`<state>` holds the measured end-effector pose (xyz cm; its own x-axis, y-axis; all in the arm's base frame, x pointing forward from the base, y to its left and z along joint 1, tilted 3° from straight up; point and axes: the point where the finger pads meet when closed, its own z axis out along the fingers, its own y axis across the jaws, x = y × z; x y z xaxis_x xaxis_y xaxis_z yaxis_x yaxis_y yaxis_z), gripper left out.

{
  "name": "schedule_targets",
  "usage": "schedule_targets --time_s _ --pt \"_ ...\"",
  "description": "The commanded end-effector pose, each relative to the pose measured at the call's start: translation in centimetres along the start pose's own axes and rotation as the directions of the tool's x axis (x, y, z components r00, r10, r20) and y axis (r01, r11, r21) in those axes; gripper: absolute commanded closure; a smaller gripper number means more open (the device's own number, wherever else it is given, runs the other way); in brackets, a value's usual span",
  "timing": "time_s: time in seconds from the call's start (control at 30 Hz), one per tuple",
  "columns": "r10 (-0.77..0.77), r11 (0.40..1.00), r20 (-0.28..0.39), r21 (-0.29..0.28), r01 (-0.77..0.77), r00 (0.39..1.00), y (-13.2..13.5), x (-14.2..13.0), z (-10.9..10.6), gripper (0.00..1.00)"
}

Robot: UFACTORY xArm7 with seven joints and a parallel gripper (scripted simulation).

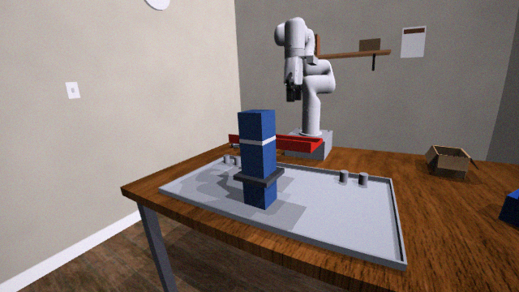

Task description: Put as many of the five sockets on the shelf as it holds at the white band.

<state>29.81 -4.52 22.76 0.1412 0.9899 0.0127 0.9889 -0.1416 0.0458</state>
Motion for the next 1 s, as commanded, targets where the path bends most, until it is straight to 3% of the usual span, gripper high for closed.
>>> schedule_targets --time_s 0.0,0.07,0.53,0.57,0.97 --pt "0.0 1.0 0.001 -0.005 0.0 1.0 0.11 0.03 -0.15 0.0" --pt "0.062 0.998 -0.014 -0.004 -0.062 0.998 -0.63 -0.74 0.2 0.0" --pt "0.081 0.997 -0.018 -0.004 -0.081 0.997 -0.86 -0.97 0.31 0.0" --pt "0.081 0.997 -0.018 -0.004 -0.081 0.997 -0.86 -0.97 0.31 1.0" --pt "0.081 0.997 -0.018 -0.004 -0.081 0.997 -0.86 -0.97 0.31 1.0"
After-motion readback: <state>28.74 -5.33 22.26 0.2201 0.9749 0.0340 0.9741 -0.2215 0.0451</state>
